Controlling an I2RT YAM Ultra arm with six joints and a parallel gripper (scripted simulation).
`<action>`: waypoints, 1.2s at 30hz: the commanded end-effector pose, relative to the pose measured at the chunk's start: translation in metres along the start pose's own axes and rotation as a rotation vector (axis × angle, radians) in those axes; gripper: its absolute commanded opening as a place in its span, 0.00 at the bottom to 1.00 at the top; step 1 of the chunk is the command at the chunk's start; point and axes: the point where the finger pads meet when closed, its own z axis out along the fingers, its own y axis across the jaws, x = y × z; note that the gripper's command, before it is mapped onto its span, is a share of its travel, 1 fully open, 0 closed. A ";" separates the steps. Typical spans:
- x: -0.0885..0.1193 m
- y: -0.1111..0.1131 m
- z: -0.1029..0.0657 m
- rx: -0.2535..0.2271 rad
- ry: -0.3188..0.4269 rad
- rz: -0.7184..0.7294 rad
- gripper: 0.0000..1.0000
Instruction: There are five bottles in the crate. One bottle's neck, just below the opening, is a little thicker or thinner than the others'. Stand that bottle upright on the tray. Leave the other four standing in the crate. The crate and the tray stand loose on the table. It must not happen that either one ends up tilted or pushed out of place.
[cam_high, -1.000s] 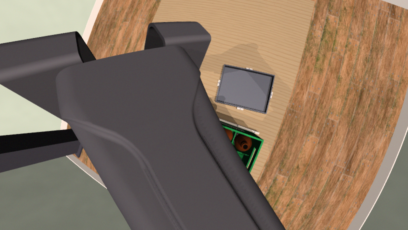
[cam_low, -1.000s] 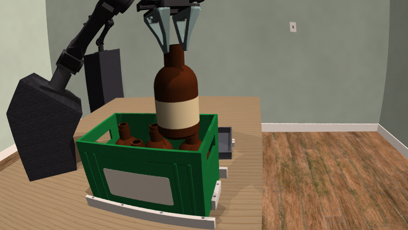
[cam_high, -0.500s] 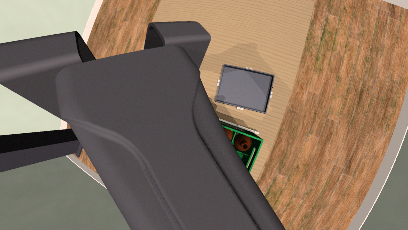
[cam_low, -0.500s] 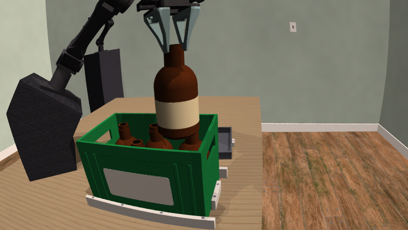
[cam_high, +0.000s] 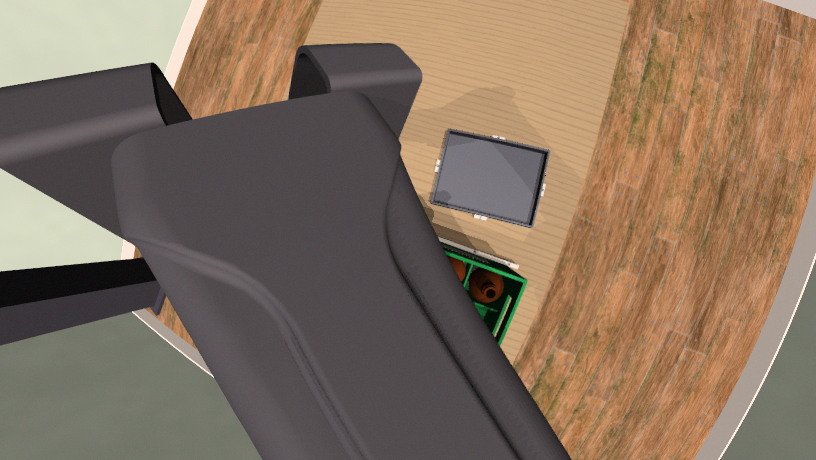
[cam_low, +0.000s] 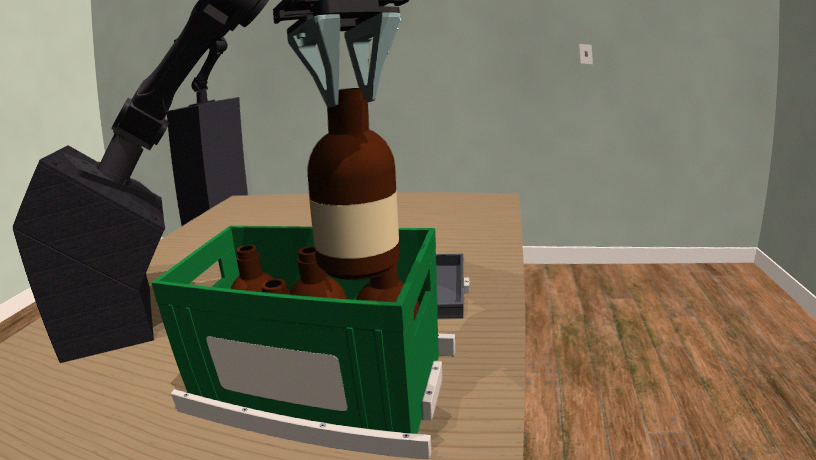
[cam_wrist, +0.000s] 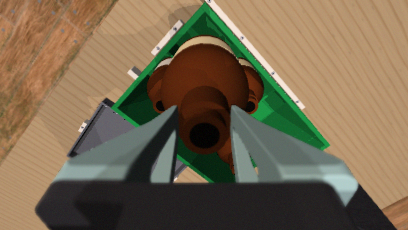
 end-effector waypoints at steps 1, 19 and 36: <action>-0.011 -0.007 -0.022 0.000 -0.059 0.002 0.00; -0.012 0.000 -0.031 -0.004 -0.091 -0.020 0.00; -0.008 -0.001 -0.027 -0.001 -0.081 -0.003 0.00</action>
